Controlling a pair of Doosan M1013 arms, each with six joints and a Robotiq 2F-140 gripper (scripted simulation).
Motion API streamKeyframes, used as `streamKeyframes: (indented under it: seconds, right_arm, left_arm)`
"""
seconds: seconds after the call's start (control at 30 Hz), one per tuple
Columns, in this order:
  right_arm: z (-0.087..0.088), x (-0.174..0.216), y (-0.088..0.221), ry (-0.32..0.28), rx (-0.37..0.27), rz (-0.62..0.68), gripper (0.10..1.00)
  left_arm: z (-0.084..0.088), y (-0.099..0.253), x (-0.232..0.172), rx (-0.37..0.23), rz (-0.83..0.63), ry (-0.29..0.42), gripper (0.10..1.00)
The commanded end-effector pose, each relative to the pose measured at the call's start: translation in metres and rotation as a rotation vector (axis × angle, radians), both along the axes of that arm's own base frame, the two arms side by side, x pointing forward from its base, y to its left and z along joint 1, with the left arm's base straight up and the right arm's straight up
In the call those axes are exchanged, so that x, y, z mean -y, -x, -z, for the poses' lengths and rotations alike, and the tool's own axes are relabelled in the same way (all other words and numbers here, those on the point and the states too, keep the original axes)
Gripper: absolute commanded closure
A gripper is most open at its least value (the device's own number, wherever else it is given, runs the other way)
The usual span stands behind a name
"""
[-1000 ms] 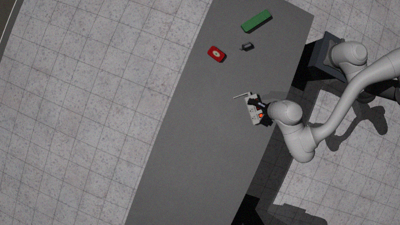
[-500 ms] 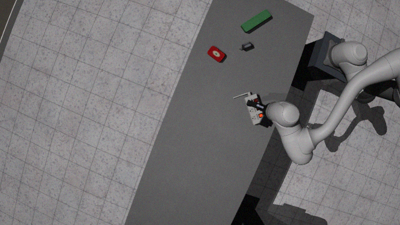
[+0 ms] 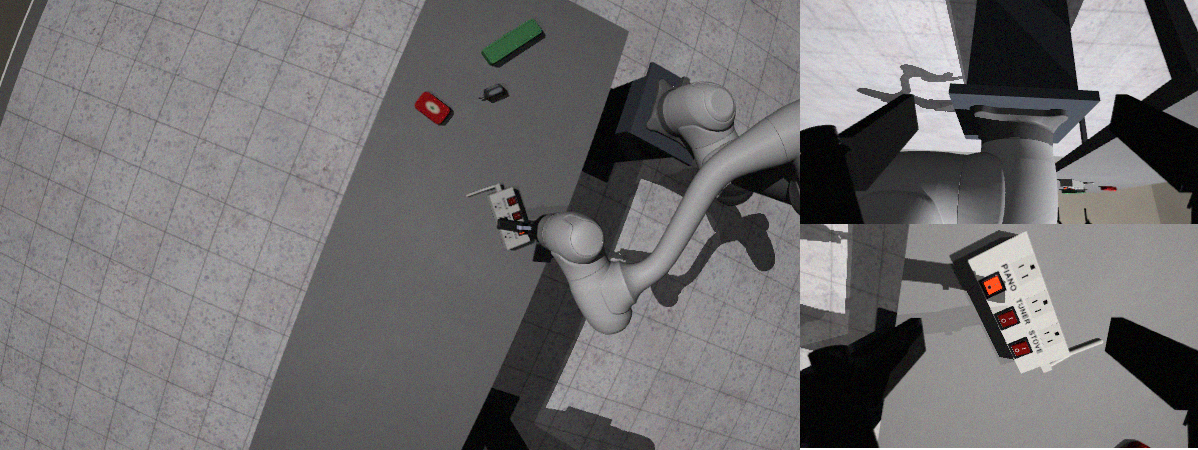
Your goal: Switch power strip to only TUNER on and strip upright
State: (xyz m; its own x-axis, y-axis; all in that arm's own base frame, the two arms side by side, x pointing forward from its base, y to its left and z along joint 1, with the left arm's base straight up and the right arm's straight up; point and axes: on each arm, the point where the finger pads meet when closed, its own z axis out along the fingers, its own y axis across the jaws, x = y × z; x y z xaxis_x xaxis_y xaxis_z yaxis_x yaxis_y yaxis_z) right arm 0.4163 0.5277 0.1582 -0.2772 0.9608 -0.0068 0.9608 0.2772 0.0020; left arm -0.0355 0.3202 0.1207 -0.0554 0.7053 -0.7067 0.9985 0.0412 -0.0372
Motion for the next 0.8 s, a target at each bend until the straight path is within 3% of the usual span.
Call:
streamKeyframes:
  seconds: [0.0,0.1,0.13,0.27,0.33,0.37,0.77]
  right_arm:
    - [0.01,-0.006,0.013,-0.007,-0.004,-0.167,0.098]
    - [0.013,-0.007,0.016,-0.007,-0.004,-0.201,0.098]
    - [0.019,-0.009,0.023,-0.006,-0.004,-0.292,0.098]
    - [0.027,-0.013,0.033,-0.006,-0.004,-0.408,0.098]
    - [0.027,-0.013,0.034,-0.006,-0.004,-0.414,0.098]
    - [0.027,-0.013,0.034,-0.006,-0.004,-0.414,0.999]
    - [0.027,-0.013,0.034,-0.006,-0.004,-0.414,0.999]
  left_arm:
    - [0.0,0.0,0.0,0.0,0.0,-0.001,0.098]
    - [0.0,0.0,0.0,0.0,0.0,-0.001,0.098]
    - [0.0,0.0,0.0,0.0,0.0,-0.001,0.098]
    - [0.0,0.0,0.0,0.0,0.0,-0.001,0.098]
    - [0.0,0.0,0.0,0.0,0.0,-0.001,0.098]
    - [0.0,0.0,0.0,0.0,0.0,-0.001,0.098]
    - [0.0,0.0,0.0,0.0,0.0,-0.001,0.098]
